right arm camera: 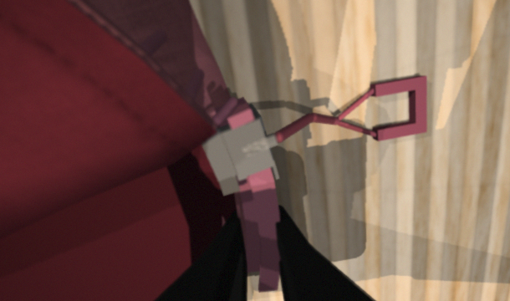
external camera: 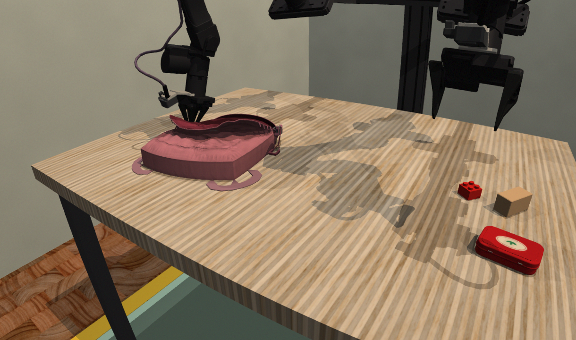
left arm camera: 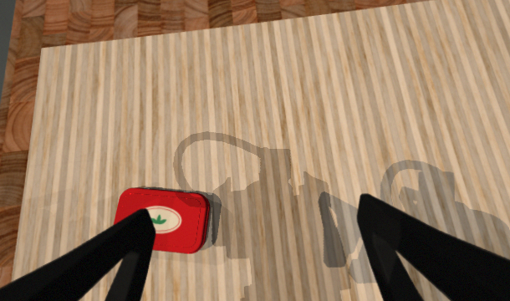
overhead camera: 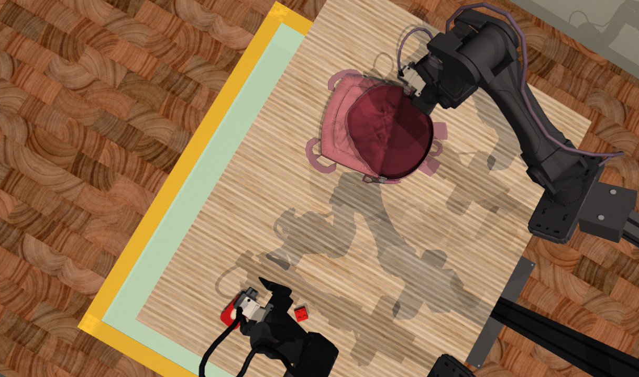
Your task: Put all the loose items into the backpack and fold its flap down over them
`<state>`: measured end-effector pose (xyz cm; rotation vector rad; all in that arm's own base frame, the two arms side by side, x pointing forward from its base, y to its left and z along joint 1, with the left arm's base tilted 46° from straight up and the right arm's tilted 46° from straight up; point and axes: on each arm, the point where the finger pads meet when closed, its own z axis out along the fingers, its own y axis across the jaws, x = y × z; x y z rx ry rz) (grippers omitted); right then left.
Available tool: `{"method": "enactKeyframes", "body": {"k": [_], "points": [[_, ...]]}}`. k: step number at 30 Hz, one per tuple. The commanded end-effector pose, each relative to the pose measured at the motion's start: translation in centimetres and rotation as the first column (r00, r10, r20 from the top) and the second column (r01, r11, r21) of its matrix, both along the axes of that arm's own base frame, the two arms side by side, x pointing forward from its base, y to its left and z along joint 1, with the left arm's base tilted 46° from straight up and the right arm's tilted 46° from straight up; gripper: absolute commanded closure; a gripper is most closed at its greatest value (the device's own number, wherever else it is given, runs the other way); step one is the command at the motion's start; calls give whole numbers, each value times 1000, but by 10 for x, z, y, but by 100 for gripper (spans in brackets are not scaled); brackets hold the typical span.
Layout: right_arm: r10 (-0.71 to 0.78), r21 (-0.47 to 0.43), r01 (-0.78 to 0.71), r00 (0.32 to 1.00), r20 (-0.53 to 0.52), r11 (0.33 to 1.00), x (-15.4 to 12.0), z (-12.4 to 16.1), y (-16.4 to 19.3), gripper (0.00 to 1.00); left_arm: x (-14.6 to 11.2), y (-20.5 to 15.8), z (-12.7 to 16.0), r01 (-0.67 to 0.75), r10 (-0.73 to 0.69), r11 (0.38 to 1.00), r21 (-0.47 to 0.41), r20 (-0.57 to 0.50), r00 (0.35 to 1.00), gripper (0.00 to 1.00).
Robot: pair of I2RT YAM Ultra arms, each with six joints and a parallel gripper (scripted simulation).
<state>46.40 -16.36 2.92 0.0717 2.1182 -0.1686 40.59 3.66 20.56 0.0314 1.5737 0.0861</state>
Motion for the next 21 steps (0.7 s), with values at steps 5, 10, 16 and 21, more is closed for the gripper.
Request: {"method": "enactKeyframes", "body": {"k": [5, 10, 16, 21], "points": [[90, 54, -85, 992, -92, 995, -11, -33, 63, 89, 0, 0, 3, 0, 0, 1000, 1, 7, 1000, 10], [93, 55, -88, 991, -92, 995, -10, -33, 74, 89, 0, 0, 3, 0, 0, 1000, 1, 7, 1000, 10], [93, 53, -88, 991, -93, 995, -12, -36, 89, 89, 0, 0, 3, 0, 0, 1000, 1, 7, 1000, 10], [100, 41, -97, 990, -95, 994, -14, -38, 93, 89, 0, 0, 3, 0, 0, 1000, 1, 7, 1000, 10]]}}
